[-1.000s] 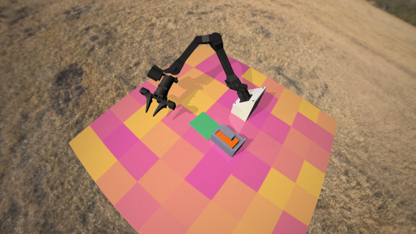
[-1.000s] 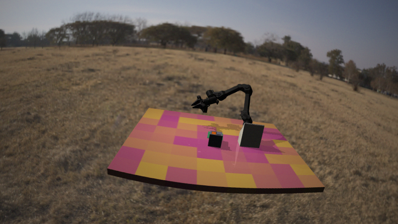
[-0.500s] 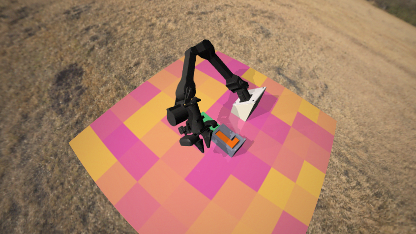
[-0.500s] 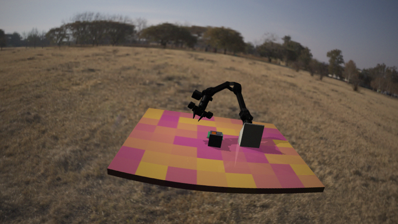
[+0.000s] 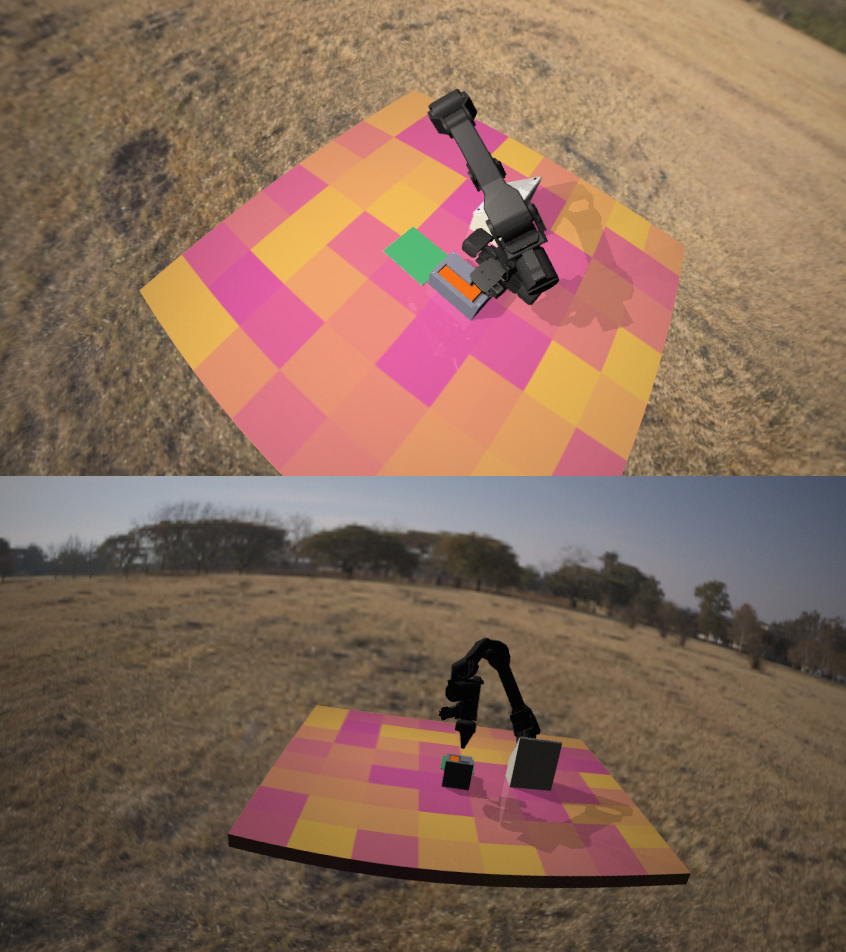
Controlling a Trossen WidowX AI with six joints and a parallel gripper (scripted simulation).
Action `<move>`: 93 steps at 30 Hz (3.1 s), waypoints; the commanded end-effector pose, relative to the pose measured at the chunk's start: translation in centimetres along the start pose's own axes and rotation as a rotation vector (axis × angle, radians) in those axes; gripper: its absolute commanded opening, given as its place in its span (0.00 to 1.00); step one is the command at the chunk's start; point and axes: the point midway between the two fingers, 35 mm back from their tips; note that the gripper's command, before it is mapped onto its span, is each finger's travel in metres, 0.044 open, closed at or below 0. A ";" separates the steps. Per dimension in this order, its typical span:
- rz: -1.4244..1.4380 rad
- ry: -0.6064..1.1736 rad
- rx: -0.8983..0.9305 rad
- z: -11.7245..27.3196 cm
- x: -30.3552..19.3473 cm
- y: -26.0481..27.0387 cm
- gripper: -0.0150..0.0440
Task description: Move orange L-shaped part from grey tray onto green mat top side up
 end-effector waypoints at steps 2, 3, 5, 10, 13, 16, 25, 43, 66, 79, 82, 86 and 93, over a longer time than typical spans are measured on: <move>0.032 -0.022 -0.026 0.1 0.4 -0.2 0.56; 0.033 -0.022 -0.026 -0.2 0.4 -0.2 0.56; 0.033 -0.022 -0.025 -1.6 0.5 -0.1 0.56; 0.032 -0.024 -0.029 -7.1 0.6 -0.4 0.56; 0.031 -0.024 -0.029 -7.4 0.6 -0.5 0.56; 0.031 -0.024 -0.029 -7.5 0.6 -0.5 0.56; 0.031 -0.024 -0.029 -8.8 0.7 -0.5 0.56; 0.031 -0.025 -0.031 -11.0 0.7 -0.6 0.56; 0.025 -0.024 -0.024 -10.6 0.7 -0.2 0.56; 0.032 -0.023 -0.025 -4.0 0.6 0.5 0.56; 0.033 -0.022 -0.026 -0.2 0.4 -0.1 0.56; 0.032 -0.022 -0.026 0.1 0.4 -0.2 0.56; 0.036 -0.038 -0.013 0.0 0.6 0.1 0.56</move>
Point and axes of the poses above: the point midway between the two fingers, 35 mm back from their tips, its own z axis back along the fingers, its own y axis across the jaws, x = y × z, and after that the axes turned 11 degrees about -z, right-handed
